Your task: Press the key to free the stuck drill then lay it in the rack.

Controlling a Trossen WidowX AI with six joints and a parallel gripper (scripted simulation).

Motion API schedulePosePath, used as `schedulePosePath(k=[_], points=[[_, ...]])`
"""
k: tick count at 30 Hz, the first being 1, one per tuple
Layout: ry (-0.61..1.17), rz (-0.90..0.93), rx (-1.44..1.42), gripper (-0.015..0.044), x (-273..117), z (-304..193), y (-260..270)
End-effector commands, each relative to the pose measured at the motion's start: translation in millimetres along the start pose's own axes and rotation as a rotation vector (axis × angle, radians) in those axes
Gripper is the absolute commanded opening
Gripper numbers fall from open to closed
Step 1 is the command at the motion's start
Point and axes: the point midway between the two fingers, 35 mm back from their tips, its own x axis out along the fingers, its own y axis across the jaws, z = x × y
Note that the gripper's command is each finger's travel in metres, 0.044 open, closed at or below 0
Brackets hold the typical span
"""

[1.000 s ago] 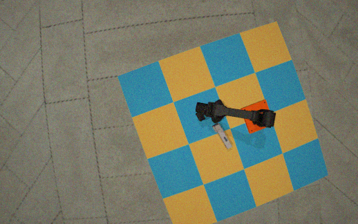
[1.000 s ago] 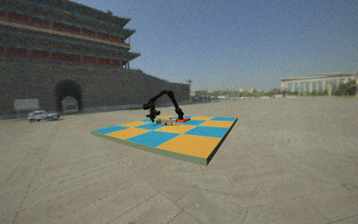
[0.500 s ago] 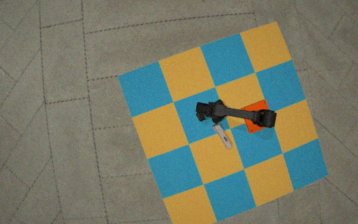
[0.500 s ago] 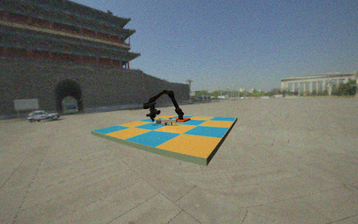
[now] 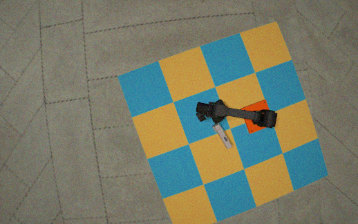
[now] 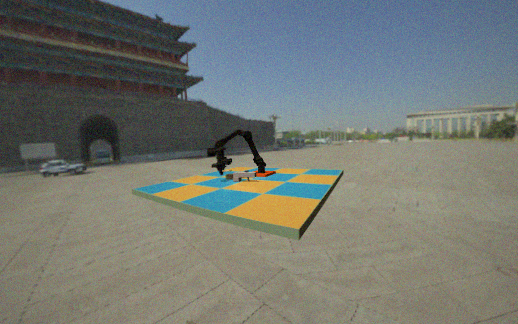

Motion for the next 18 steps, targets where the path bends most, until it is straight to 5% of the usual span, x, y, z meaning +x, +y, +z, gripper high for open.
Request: schedulePosePath(k=[1,18], points=[[0.002,0.0,0.001,0.0,-3.3,-0.3,-0.2],[0.003,0.001,0.001,0.0,-8.1,-2.0,9.4]])
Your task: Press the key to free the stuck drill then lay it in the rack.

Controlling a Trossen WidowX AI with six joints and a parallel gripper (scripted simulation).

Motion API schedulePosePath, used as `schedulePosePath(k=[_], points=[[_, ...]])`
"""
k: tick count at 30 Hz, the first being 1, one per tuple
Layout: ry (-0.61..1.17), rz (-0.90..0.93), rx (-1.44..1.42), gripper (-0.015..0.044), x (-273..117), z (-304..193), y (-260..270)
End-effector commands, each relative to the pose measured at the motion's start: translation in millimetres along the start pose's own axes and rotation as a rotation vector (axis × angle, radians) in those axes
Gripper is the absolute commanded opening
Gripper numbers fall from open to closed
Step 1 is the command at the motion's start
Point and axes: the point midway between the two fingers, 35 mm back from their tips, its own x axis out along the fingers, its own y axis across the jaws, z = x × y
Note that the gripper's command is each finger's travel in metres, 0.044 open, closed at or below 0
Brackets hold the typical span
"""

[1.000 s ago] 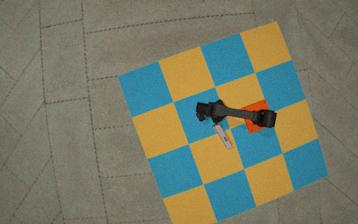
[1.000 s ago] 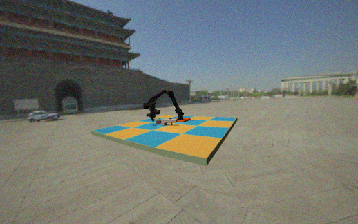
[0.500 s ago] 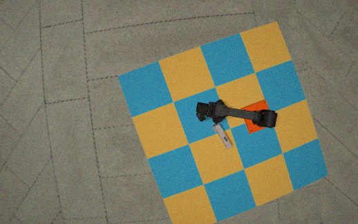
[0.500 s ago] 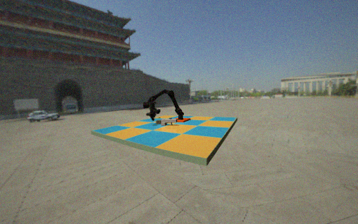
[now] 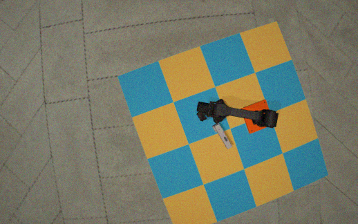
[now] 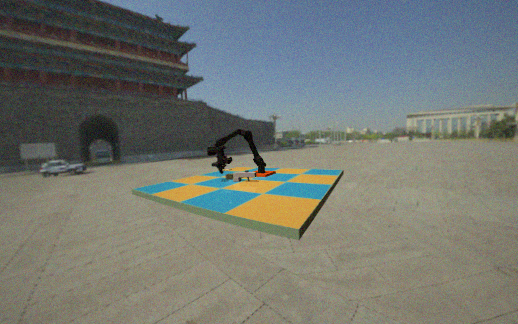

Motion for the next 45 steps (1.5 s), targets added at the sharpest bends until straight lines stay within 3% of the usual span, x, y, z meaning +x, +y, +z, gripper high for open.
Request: schedulePosePath(k=[1,45], points=[[0.002,0.001,0.0,0.0,-0.2,-1.6,7.4],[0.004,0.007,0.0,0.0,10.6,-14.2,70.5]])
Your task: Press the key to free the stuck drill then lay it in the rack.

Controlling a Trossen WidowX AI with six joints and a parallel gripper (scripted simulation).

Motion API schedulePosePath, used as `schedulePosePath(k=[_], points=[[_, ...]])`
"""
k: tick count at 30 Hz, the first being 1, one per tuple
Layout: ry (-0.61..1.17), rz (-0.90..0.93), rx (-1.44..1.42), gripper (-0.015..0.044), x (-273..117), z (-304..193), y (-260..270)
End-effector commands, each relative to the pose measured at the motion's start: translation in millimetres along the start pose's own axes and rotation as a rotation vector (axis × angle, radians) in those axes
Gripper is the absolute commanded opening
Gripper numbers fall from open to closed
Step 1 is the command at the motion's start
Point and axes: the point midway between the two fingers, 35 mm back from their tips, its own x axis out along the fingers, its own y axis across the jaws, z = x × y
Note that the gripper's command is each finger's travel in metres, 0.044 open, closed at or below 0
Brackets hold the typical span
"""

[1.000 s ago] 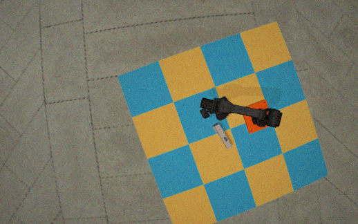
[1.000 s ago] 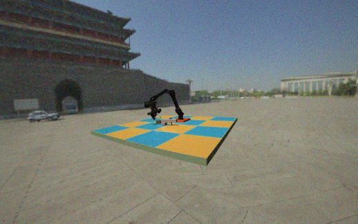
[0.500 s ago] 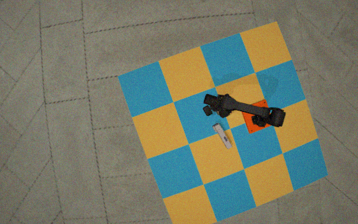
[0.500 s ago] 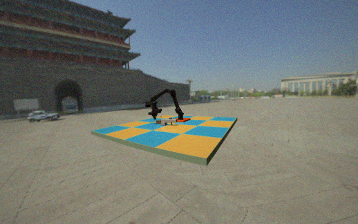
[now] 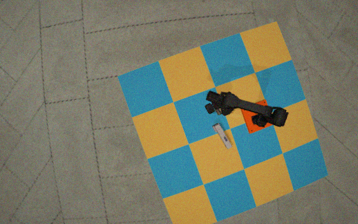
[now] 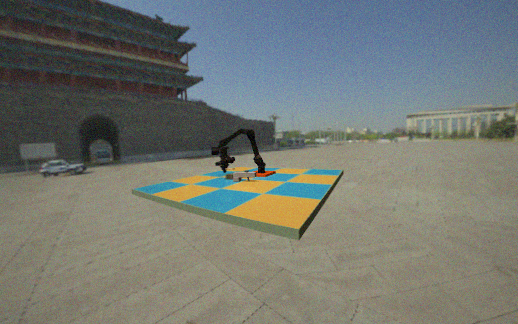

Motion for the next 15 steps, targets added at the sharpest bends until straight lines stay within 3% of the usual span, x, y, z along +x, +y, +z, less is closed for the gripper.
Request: schedulePosePath(k=[1,15], points=[[-0.002,0.004,-0.003,0.0,8.6,-0.1,1.4],[-0.002,0.004,-0.003,0.0,25.5,0.3,2.8]])
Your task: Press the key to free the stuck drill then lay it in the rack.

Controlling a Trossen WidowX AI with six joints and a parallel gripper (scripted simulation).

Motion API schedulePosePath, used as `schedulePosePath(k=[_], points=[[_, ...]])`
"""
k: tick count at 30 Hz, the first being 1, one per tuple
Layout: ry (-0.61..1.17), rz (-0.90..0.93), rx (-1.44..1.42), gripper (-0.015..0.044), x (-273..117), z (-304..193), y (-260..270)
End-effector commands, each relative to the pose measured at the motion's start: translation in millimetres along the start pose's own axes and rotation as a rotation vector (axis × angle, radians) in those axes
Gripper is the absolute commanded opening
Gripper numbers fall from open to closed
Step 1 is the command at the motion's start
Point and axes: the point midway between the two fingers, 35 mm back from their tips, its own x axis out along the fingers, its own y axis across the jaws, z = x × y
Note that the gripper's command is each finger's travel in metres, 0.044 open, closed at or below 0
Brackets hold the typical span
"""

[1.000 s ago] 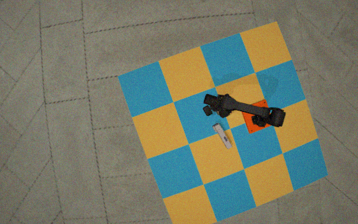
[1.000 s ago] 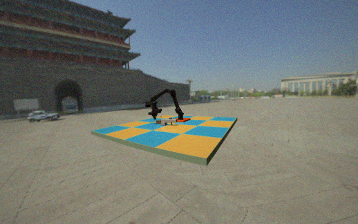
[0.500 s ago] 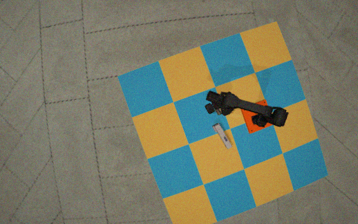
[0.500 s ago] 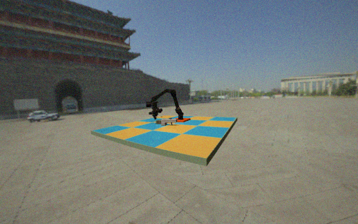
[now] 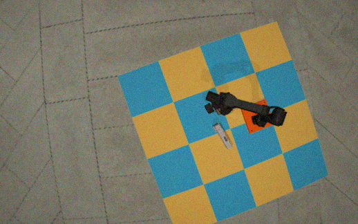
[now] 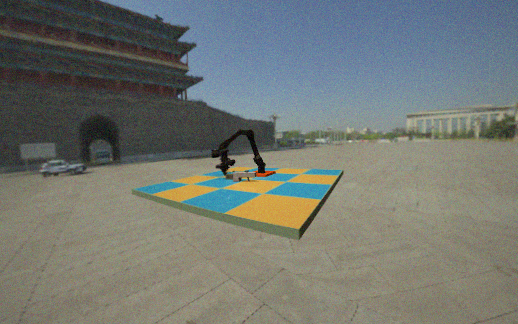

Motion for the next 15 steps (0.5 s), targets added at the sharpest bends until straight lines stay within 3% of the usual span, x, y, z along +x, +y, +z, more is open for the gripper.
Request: schedulePosePath(k=[1,15], points=[[0.0,0.002,-0.003,0.0,4.6,0.0,0.3],[0.0,0.002,-0.003,0.0,23.0,-0.1,-0.1]])
